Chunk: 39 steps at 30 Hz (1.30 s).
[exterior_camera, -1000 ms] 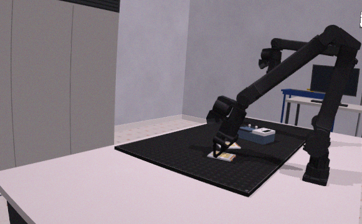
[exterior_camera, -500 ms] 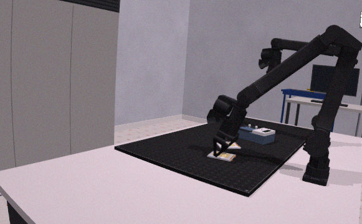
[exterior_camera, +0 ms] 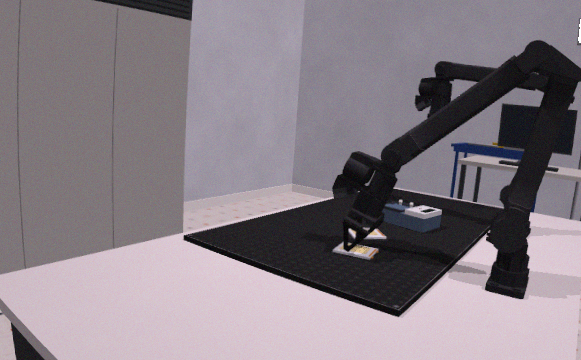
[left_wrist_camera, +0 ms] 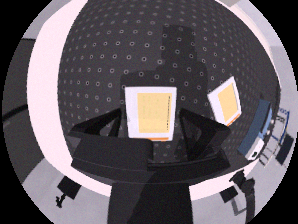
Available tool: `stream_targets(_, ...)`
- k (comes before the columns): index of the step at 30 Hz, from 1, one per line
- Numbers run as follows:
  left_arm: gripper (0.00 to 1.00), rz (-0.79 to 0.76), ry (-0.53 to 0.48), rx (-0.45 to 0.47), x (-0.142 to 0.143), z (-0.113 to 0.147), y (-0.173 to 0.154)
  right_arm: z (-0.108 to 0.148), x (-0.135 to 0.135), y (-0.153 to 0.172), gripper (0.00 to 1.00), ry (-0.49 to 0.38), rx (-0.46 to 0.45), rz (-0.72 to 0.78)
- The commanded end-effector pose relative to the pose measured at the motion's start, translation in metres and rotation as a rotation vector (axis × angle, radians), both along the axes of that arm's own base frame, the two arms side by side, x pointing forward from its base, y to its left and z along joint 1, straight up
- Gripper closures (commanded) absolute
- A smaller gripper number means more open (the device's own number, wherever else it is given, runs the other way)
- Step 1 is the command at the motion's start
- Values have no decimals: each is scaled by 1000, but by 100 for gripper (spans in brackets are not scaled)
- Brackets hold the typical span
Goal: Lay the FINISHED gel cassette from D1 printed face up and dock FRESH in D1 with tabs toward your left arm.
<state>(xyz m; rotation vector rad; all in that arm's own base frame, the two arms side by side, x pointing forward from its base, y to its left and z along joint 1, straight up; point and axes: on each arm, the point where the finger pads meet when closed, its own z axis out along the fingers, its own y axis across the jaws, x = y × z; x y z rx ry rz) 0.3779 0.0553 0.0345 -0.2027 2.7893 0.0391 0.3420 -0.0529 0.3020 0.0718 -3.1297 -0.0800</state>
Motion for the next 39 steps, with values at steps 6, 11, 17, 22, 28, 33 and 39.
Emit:
stream_targets(6,2,0,-16,2,4,10,1,23,14,-2,0,-42,-5,13)
stream_targets(11,2,0,-19,3,5,14,1,23,14,-2,0,-42,-5,13)
stream_targets(17,2,0,-19,3,5,14,1,23,14,-2,0,-42,-5,13)
stream_targets(22,2,0,-19,3,5,14,1,23,14,-2,0,-42,-5,13)
stream_targets(28,2,0,-24,3,5,18,1,23,14,-2,0,-42,-5,13)
stream_targets(33,2,0,-24,3,6,19,1,23,14,-2,0,-42,-5,13)
stream_targets(39,2,0,-24,3,6,19,1,23,14,-2,0,-42,-5,13)
